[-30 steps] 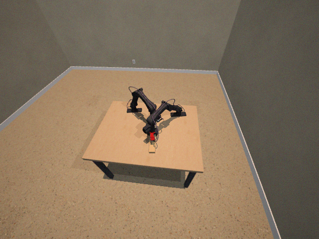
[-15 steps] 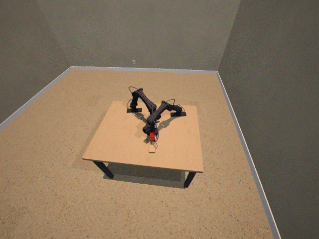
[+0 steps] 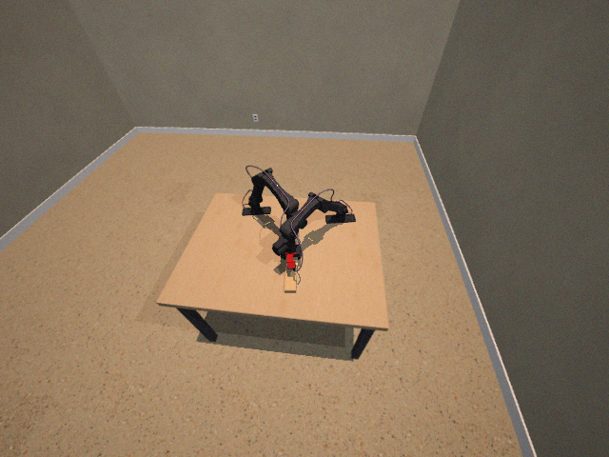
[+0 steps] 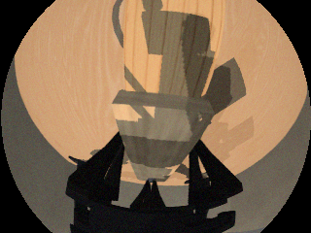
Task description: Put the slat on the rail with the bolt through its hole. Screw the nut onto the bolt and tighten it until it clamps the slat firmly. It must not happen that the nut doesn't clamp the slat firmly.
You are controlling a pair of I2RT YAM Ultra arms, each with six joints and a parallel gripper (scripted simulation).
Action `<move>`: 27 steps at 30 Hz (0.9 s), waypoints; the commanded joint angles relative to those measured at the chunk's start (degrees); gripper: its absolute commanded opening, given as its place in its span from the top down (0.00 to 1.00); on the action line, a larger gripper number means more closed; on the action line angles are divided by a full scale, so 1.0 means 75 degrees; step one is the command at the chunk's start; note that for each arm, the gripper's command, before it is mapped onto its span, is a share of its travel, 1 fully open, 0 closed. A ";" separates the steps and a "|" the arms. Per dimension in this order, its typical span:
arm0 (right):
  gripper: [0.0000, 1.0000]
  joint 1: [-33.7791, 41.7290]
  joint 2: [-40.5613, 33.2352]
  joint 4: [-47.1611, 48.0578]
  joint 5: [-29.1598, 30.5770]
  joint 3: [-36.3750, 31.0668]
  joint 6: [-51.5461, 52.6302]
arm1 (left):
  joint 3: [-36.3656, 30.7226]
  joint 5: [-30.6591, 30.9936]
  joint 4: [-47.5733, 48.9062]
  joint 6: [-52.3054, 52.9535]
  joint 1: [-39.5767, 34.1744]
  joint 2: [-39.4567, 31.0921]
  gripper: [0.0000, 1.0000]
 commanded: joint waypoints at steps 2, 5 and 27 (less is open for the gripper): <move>0.88 -0.0028 -0.0061 0.0024 -0.0029 0.0021 0.1758 | 0.0033 0.0001 0.0004 -0.0001 0.0000 -0.0073 0.28; 0.88 -0.0031 -0.0061 0.0025 -0.0034 0.0020 0.2650 | 0.0033 0.0001 0.0004 -0.0001 0.0000 -0.0073 0.28; 0.88 -0.0035 -0.0063 0.0034 -0.0044 0.0011 0.8660 | 0.0033 0.0001 0.0004 -0.0001 0.0000 -0.0073 0.28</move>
